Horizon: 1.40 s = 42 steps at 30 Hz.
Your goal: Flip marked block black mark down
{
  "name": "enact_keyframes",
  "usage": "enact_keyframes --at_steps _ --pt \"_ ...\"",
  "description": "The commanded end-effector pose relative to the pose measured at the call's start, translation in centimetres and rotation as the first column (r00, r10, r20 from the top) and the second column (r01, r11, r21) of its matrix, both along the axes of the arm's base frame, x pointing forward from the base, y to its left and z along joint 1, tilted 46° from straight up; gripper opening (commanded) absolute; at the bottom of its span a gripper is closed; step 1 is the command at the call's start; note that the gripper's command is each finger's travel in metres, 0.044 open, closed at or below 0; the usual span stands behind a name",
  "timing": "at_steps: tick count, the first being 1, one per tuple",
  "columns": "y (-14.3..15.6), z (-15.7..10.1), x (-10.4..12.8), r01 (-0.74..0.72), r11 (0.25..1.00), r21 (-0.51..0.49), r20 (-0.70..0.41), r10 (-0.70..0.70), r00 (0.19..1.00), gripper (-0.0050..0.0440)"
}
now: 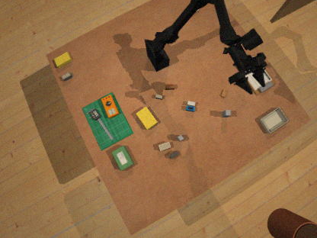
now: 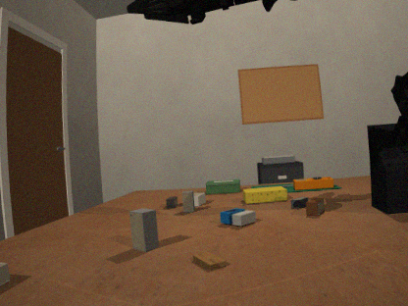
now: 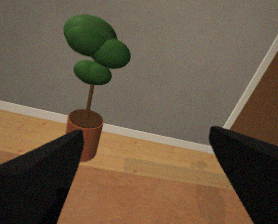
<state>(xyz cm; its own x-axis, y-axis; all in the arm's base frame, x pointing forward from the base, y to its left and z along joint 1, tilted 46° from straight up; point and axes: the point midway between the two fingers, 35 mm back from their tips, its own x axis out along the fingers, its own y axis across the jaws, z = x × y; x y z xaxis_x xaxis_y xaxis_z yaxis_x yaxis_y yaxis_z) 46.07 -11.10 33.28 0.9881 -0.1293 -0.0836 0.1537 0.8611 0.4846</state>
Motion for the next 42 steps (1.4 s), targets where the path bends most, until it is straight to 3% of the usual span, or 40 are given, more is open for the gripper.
enact_keyframes --at_steps 1,17,18,23,26,32,34,35,37,38,39,40,41,42 --pt "0.0 0.9 -0.2 0.002 1.0 -0.005 0.02 -0.002 1.0 0.04" --pt "0.0 0.9 -0.2 0.002 1.0 -0.005 0.02 -0.002 1.0 0.04" --pt "0.0 0.9 -0.2 0.002 1.0 -0.005 0.02 -0.002 1.0 0.044" --pt "0.0 -0.2 0.4 -0.017 1.0 0.01 -0.019 0.017 1.0 0.044" --pt "0.2 -3.2 1.4 -0.051 0.997 0.052 -0.111 0.056 0.992 0.044" --pt "1.7 -13.3 2.4 -0.128 0.963 0.239 -0.398 0.217 0.891 0.044" --pt "1.7 -13.3 2.4 -0.128 0.963 0.239 -0.398 0.217 0.891 0.044" --pt "2.4 -16.8 2.5 -0.136 0.94 0.312 -0.478 0.279 0.833 0.044" --pt "3.3 -20.8 1.7 -0.123 0.909 0.399 -0.545 0.343 0.765 0.044" --pt "3.4 -21.2 1.7 -0.121 0.897 0.424 -0.566 0.367 0.738 0.044" --pt "4.0 -23.2 1.2 -0.108 0.88 0.463 -0.587 0.395 0.707 0.044" --pt "4.0 -23.2 1.2 -0.103 0.871 0.48 -0.599 0.412 0.687 0.044" --pt "4.5 -25.1 0.5 -0.08 0.844 0.53 -0.622 0.451 0.64 0.044" --pt "4.6 -25.1 0.6 -0.079 0.842 0.534 -0.624 0.456 0.634 0.044"
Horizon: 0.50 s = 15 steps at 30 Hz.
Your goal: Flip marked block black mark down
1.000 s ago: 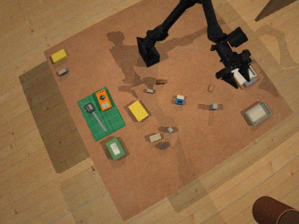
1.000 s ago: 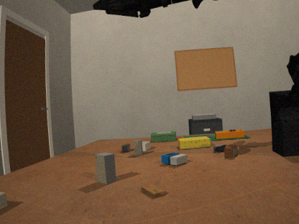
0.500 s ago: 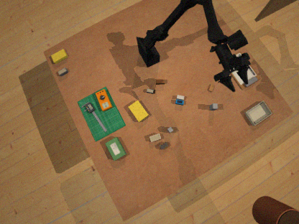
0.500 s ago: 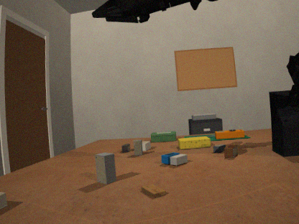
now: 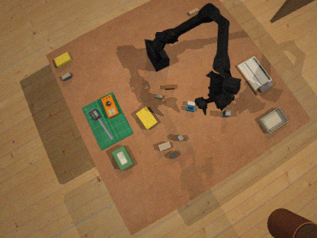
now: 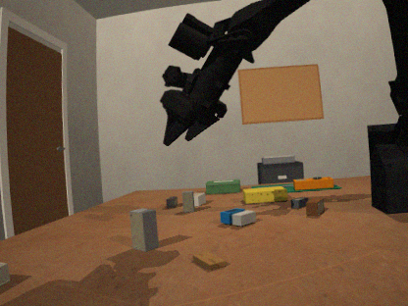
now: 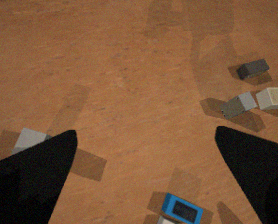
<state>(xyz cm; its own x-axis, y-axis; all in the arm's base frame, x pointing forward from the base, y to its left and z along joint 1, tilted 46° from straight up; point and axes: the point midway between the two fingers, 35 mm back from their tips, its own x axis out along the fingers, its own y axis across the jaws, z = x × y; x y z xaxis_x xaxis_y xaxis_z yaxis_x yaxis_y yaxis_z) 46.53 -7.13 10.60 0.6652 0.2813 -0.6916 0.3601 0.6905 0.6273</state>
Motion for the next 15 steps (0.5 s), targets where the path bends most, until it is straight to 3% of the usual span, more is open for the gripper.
enact_keyframes --at_steps 1,5,15 --pt "1.2 -4.1 -0.6 -0.042 0.989 0.141 -0.176 0.067 0.982 0.044" --pt "2.9 -8.1 -2.8 -0.023 0.955 0.295 -0.344 0.129 0.93 0.044" --pt "5.1 -11.9 -5.8 0.07 0.876 0.477 -0.525 0.22 0.822 0.044"
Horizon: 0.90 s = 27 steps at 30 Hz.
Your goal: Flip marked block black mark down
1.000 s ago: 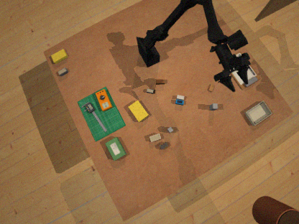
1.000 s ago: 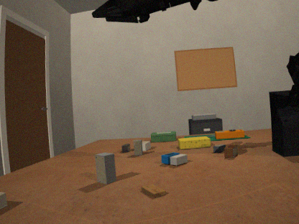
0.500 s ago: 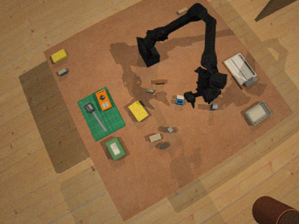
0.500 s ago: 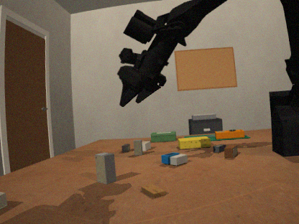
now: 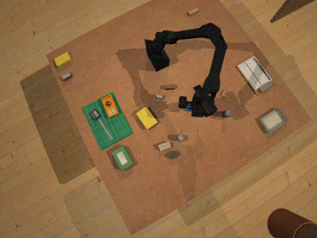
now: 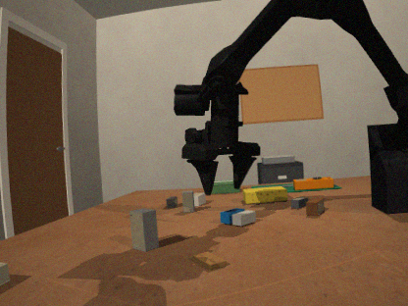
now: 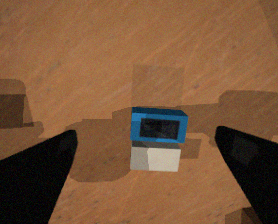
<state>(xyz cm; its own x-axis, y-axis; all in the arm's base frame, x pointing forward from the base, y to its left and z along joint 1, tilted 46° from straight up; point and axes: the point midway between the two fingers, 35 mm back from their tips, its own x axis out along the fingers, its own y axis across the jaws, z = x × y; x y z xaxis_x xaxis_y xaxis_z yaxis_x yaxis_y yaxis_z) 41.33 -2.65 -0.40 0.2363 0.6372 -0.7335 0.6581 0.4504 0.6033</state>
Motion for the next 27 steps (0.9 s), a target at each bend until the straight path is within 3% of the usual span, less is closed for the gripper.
enact_keyframes --at_steps 1,27 --pt "0.69 -1.01 -0.69 -0.006 0.997 0.079 -0.086 0.013 0.996 0.044" --pt "1.43 -1.87 -1.13 -0.001 0.996 0.089 -0.113 0.011 0.994 0.044"
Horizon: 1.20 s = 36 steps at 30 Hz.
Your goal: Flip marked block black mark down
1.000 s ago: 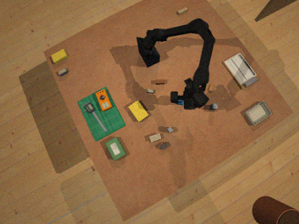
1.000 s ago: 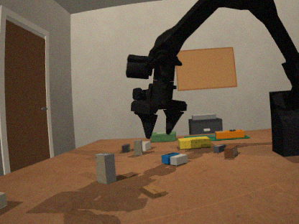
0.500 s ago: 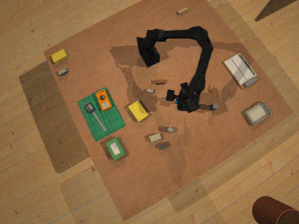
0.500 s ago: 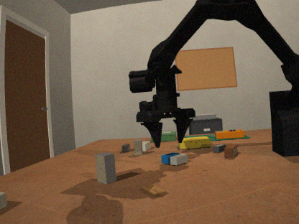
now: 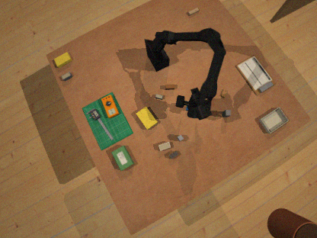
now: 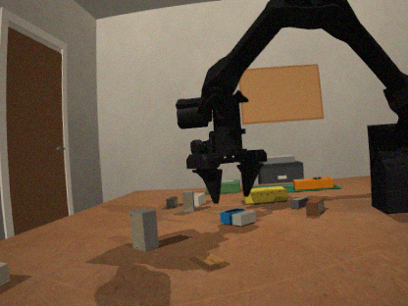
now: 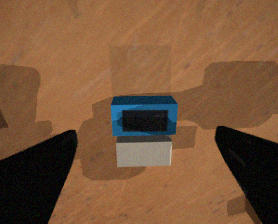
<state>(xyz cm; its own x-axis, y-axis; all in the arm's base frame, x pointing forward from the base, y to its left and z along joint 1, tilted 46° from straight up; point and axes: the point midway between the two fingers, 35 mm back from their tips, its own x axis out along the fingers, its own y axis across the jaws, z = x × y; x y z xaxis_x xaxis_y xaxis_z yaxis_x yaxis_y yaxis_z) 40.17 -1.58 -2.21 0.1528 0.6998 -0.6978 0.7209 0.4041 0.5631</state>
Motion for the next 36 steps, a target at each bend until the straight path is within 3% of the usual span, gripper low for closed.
enact_keyframes --at_steps 1,36 --pt "0.4 -0.1 0.0 0.0 1.0 0.003 -0.002 0.0 1.0 0.044" --pt "3.0 -2.7 0.7 0.0 1.0 0.003 0.0 0.0 1.0 0.044"
